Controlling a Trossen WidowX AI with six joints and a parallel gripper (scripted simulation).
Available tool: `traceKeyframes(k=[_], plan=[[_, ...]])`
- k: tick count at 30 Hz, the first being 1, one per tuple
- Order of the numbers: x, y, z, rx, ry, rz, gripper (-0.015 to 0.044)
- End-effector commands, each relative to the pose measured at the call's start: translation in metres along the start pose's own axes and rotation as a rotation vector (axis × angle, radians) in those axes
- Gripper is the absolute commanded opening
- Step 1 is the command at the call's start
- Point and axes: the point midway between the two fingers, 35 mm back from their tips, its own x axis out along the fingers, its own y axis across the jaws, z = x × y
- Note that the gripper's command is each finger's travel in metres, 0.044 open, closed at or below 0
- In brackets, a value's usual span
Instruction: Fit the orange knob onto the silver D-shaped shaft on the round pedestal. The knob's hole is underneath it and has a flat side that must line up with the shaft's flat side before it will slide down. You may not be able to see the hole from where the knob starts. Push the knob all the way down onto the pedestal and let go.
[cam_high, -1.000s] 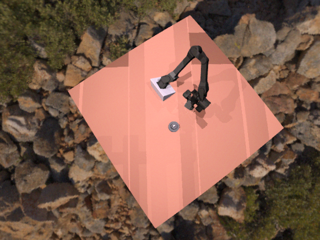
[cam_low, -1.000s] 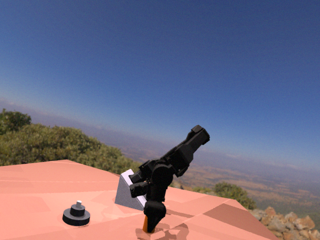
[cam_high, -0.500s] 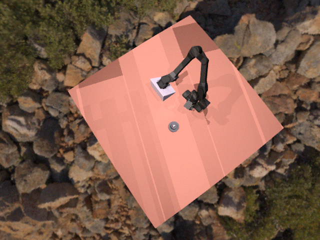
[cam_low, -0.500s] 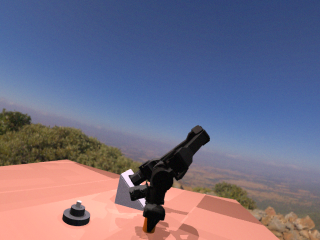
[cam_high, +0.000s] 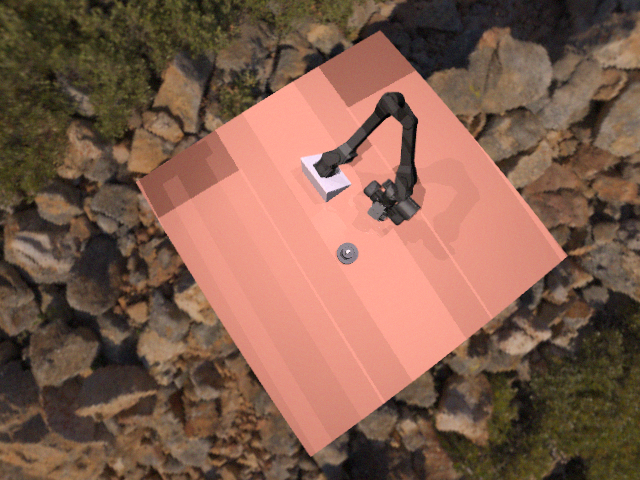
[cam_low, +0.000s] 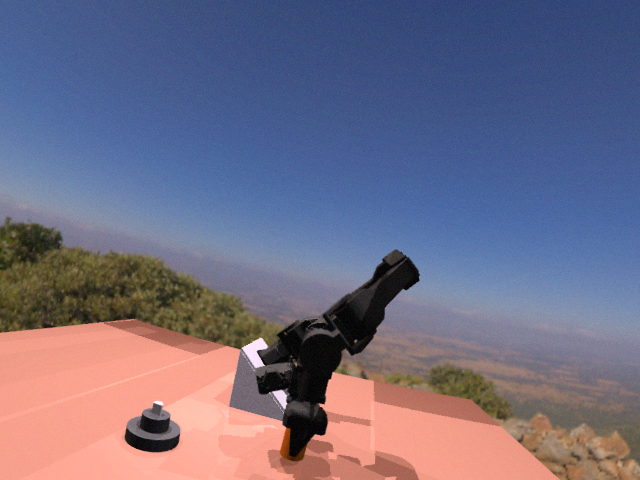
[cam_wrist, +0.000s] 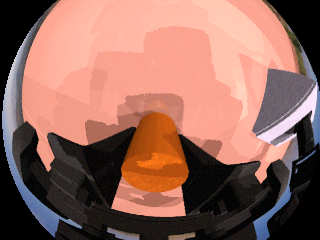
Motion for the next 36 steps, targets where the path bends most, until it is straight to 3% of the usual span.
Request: traceKeyframes(k=[1,19,27,36], plan=[[-0.020,0.007,0.004,-0.010,-0.015,0.013,0.0000],[-0.126,-0.001,-0.002,0.025,0.031,-0.004,0.0000],[-0.130,-0.002,-0.001,0.030,0.031,0.023,0.0000],[-0.147,-0.003,0.007,0.039,0.023,0.220,0.0000]])
